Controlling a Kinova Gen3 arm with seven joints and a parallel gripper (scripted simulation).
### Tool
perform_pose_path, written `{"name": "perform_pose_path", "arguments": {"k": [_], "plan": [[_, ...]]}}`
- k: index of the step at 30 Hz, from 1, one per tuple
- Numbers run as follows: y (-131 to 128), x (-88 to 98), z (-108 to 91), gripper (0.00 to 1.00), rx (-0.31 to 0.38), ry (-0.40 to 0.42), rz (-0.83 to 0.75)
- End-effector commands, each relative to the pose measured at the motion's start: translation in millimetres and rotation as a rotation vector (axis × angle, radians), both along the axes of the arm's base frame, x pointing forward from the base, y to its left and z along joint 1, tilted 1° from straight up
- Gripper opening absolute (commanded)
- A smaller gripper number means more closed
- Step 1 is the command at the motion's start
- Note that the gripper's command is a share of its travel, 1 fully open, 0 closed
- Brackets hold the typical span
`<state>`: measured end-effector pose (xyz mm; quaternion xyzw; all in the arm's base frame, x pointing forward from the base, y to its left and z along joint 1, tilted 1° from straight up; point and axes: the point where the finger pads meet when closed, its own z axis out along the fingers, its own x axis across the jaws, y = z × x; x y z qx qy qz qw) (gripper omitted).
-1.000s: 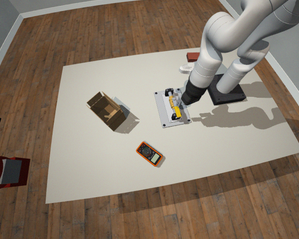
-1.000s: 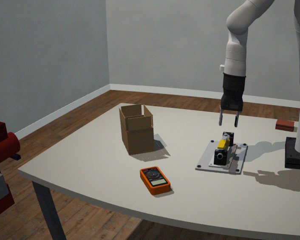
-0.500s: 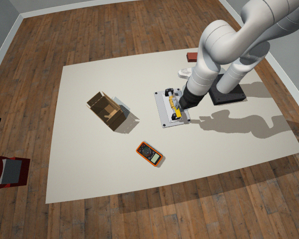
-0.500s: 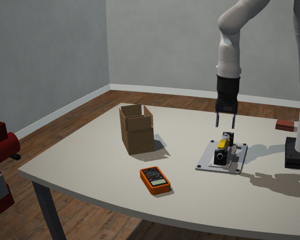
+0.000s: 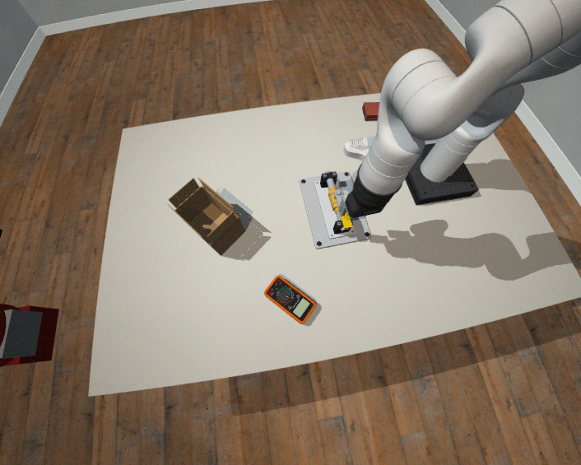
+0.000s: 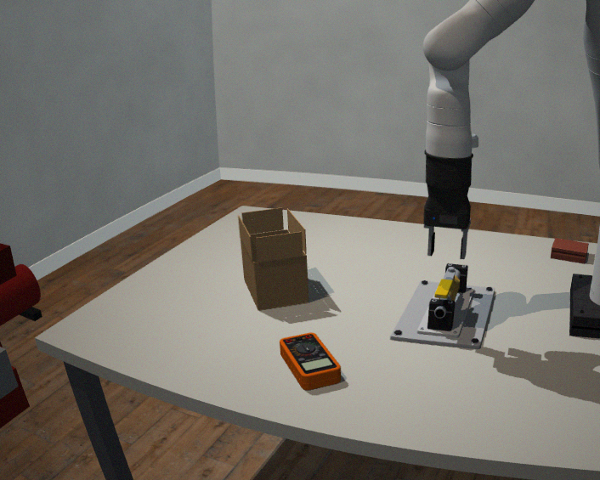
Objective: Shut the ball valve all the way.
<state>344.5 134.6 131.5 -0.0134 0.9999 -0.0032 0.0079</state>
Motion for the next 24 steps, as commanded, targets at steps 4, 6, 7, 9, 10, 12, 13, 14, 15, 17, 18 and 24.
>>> {"name": "perform_pose_path", "arguments": {"k": [4,6,7,9,10,12,13,14,15,17,18,24], "plan": [[1.3,0.9,0.5,1.0,-0.003,0.002,-0.01],[1.8,1.2,0.5,1.0,-0.005,0.004,-0.015],[2.0,1.3,0.5,1.0,-0.006,0.004,-0.017],[2.3,1.4,0.6,1.0,-0.007,0.005,-0.02],[2.4,1.5,0.6,1.0,-0.008,0.006,-0.021],[2.6,1.6,0.6,1.0,-0.008,0.006,-0.023],[2.7,1.6,0.6,1.0,-0.009,0.007,-0.023],[2.7,1.6,0.6,1.0,-0.009,0.007,-0.024],[2.8,1.6,0.6,1.0,-0.009,0.007,-0.024],[2.8,1.7,0.6,1.0,-0.009,0.007,-0.025],[2.8,1.7,0.6,1.0,-0.009,0.007,-0.025],[2.8,1.7,0.6,1.0,-0.009,0.007,-0.025]]}}
